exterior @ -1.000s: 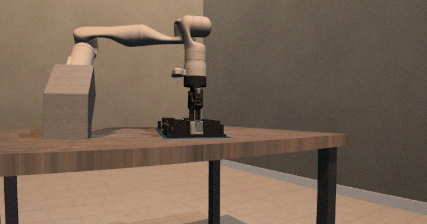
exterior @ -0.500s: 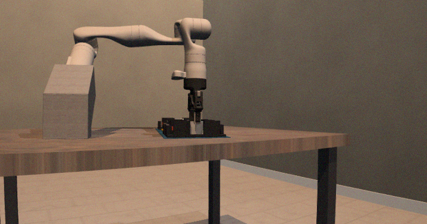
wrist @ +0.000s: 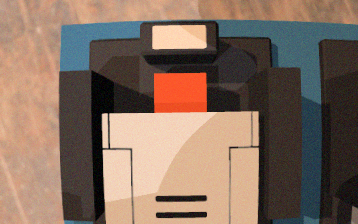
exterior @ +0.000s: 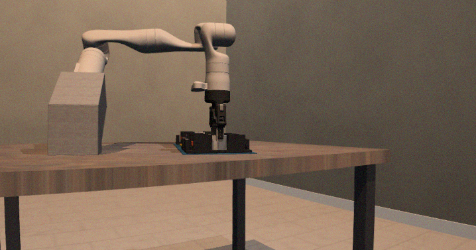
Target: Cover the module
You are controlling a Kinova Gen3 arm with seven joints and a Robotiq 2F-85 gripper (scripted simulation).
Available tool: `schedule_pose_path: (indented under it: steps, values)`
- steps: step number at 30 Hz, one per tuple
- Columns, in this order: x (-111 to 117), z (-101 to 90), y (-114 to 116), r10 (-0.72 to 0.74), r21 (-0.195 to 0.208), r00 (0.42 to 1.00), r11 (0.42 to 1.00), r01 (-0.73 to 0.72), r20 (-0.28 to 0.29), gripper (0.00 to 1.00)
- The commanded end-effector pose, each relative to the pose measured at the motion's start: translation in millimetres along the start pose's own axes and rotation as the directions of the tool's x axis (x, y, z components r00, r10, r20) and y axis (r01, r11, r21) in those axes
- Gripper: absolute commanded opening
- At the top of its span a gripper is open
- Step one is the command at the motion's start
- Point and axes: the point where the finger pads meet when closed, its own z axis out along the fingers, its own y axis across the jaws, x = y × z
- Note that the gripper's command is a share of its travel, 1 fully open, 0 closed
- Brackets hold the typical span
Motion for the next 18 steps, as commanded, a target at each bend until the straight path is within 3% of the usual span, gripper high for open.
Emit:
schedule_pose_path:
  steps: [1, 12, 13, 18]
  values:
    - [-0.6, 1.5, -0.3, 0.000, 0.001, 1.000, 1.000, 0.000, 0.002, 1.00]
    - [-0.6, 5.5, -0.3, 0.000, 0.001, 1.000, 1.000, 0.000, 0.002, 1.00]
    - [-0.6, 5.5, -0.3, 0.000, 0.001, 1.000, 1.000, 0.000, 0.002, 0.70]
    - [-0.6, 5.5, -0.3, 0.000, 0.001, 1.000, 1.000, 0.000, 0.002, 0.70]
